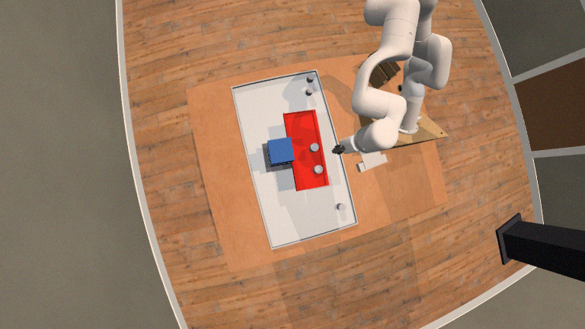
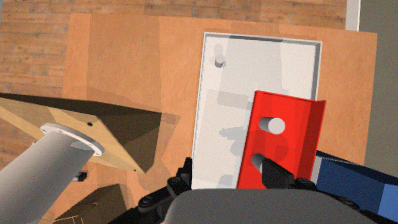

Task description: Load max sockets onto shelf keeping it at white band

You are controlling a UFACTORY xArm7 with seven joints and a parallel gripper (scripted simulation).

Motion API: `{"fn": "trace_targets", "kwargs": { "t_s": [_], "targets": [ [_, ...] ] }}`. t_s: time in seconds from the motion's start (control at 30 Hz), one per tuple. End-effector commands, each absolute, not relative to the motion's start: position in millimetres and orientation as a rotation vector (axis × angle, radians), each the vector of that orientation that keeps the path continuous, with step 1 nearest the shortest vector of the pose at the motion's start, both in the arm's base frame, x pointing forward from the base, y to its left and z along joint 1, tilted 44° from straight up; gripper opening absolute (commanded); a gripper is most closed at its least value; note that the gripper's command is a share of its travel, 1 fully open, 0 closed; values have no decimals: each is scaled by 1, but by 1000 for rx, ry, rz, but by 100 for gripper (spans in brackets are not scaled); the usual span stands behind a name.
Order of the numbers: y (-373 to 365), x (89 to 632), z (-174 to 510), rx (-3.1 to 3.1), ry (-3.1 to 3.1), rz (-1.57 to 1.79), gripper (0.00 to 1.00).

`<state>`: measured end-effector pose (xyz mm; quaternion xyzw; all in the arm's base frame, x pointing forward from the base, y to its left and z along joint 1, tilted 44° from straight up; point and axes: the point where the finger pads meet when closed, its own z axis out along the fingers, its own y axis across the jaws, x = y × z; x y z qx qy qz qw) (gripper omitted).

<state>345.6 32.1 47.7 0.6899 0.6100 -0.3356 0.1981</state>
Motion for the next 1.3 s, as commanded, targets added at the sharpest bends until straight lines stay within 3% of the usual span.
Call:
{"fn": "trace_targets", "kwargs": {
  "t_s": [0.0,0.2,0.57,0.97,1.27],
  "targets": [
    [29,312,64,2023,1544,-826,100],
    [32,310,69,2012,1543,-812,100],
    [107,293,153,1593,1733,-591,100],
    [167,237,247,1113,1750,-338,100],
    [171,228,257,1064,1739,-310,100]
  ]
}}
